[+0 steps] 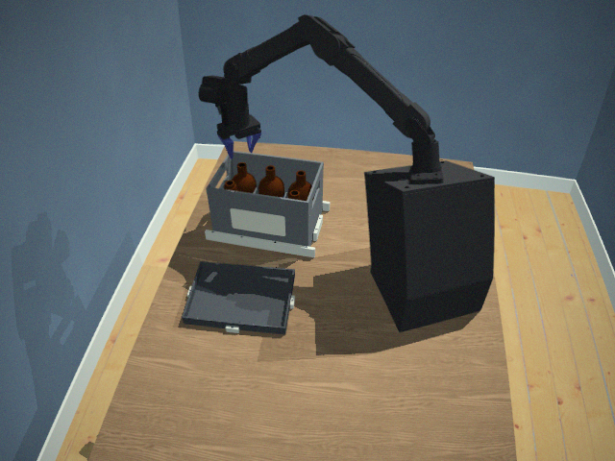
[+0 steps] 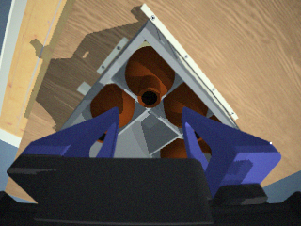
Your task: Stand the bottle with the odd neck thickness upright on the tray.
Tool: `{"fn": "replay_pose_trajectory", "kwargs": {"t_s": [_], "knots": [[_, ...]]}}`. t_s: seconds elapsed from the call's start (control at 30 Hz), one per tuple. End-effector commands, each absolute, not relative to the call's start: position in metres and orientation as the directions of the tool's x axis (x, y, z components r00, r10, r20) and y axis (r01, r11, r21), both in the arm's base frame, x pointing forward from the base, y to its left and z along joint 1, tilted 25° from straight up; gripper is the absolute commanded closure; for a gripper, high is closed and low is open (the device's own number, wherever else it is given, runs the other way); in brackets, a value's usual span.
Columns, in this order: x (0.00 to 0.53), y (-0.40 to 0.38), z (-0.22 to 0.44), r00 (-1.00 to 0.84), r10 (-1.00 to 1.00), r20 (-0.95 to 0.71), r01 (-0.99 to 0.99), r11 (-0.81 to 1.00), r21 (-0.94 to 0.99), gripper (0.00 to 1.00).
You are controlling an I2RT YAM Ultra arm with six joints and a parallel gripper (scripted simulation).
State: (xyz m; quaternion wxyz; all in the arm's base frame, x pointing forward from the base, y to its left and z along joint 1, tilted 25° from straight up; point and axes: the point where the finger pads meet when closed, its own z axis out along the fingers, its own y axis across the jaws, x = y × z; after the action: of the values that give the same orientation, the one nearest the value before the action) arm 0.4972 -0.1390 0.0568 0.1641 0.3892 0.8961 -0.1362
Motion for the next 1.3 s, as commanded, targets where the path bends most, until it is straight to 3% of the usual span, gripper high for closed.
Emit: {"fn": "replay_pose_trajectory", "kwargs": {"t_s": [0.0, 0.93, 0.97, 1.27], "knots": [[0.500, -0.126, 0.091, -0.633, 0.642, -0.433, 0.741, 0.664, -0.098, 0.39], [0.497, -0.121, 0.105, -0.633, 0.642, -0.433, 0.741, 0.664, -0.097, 0.39], [0.497, -0.121, 0.105, -0.635, 0.640, -0.432, 0.739, 0.666, -0.099, 1.00], [0.497, -0.121, 0.105, -0.635, 0.640, -0.432, 0.739, 0.666, -0.099, 1.00]]}}
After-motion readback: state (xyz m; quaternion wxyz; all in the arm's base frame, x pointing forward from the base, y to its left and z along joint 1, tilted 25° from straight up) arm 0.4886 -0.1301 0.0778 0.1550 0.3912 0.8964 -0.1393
